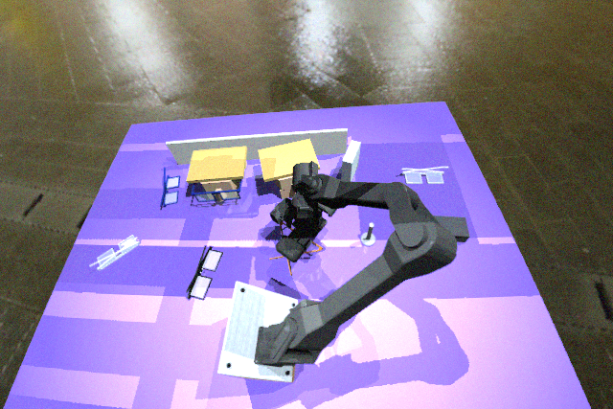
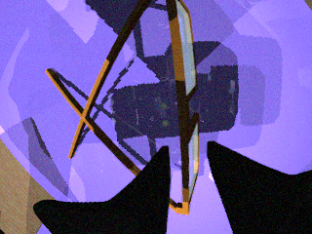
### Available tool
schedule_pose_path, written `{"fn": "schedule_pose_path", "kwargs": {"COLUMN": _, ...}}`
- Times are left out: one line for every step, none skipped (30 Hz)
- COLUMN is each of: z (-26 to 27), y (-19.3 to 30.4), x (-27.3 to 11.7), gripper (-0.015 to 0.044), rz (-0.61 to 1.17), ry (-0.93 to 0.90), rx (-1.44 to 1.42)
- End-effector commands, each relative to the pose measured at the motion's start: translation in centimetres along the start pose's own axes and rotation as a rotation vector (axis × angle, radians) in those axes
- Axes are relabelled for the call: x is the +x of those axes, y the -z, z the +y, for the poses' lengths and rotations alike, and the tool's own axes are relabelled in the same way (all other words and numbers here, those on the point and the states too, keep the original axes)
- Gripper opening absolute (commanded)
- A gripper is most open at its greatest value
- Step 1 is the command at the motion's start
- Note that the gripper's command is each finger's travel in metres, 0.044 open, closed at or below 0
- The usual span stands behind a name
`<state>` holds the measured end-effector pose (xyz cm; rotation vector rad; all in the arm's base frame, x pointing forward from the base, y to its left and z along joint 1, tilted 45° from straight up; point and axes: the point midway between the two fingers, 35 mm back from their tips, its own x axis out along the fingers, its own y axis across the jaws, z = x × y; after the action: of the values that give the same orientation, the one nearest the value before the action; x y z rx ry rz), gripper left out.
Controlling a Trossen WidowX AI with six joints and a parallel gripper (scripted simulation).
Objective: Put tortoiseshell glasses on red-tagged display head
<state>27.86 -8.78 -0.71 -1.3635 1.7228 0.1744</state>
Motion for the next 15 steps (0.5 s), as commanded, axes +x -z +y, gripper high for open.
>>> {"fn": "schedule_pose_path", "kwargs": {"z": 0.16, "y": 0.26, "x": 0.67, "gripper": 0.0120, "rz": 0.011, "ry": -0.002, "rx": -0.006}}
{"fn": "schedule_pose_path", "kwargs": {"z": 0.15, "y": 0.27, "x": 0.75, "gripper": 0.0120, "rz": 0.011, "ry": -0.002, "rx": -0.006}}
{"fn": "schedule_pose_path", "kwargs": {"z": 0.15, "y": 0.27, "x": 0.77, "gripper": 0.0120, "rz": 0.011, "ry": -0.002, "rx": -0.006}}
{"fn": "schedule_pose_path", "kwargs": {"z": 0.15, "y": 0.27, "x": 0.77, "gripper": 0.0120, "rz": 0.011, "ry": -0.002, "rx": -0.006}}
{"fn": "schedule_pose_path", "kwargs": {"z": 0.16, "y": 0.27, "x": 0.77, "gripper": 0.0120, "rz": 0.011, "ry": -0.002, "rx": -0.006}}
{"fn": "schedule_pose_path", "kwargs": {"z": 0.18, "y": 0.27, "x": 0.77, "gripper": 0.0120, "rz": 0.011, "ry": -0.002, "rx": -0.006}}
{"fn": "schedule_pose_path", "kwargs": {"z": 0.21, "y": 0.27, "x": 0.77, "gripper": 0.0120, "rz": 0.011, "ry": -0.002, "rx": -0.006}}
{"fn": "schedule_pose_path", "kwargs": {"z": 0.25, "y": 0.27, "x": 0.77, "gripper": 0.0120, "rz": 0.011, "ry": -0.002, "rx": -0.006}}
{"fn": "schedule_pose_path", "kwargs": {"z": 0.30, "y": 0.27, "x": 0.77, "gripper": 0.0120, "rz": 0.011, "ry": -0.002, "rx": -0.007}}
{"fn": "schedule_pose_path", "kwargs": {"z": 0.36, "y": 0.27, "x": 0.77, "gripper": 0.0120, "rz": 0.011, "ry": -0.002, "rx": -0.007}}
{"fn": "schedule_pose_path", "kwargs": {"z": 0.43, "y": 0.27, "x": 0.77, "gripper": 0.0120, "rz": 0.011, "ry": -0.002, "rx": -0.007}}
{"fn": "schedule_pose_path", "kwargs": {"z": 0.50, "y": 0.27, "x": 0.77, "gripper": 0.0120, "rz": 0.011, "ry": -0.002, "rx": -0.007}}
{"fn": "schedule_pose_path", "kwargs": {"z": 0.57, "y": 0.27, "x": 0.77, "gripper": 0.0120, "rz": 0.011, "ry": -0.002, "rx": -0.007}}
{"fn": "schedule_pose_path", "kwargs": {"z": 0.64, "y": 0.27, "x": 0.77, "gripper": 0.0120, "rz": 0.011, "ry": -0.002, "rx": -0.007}}
{"fn": "schedule_pose_path", "kwargs": {"z": 0.70, "y": 0.28, "x": 0.77, "gripper": 0.0120, "rz": 0.011, "ry": -0.002, "rx": -0.007}}
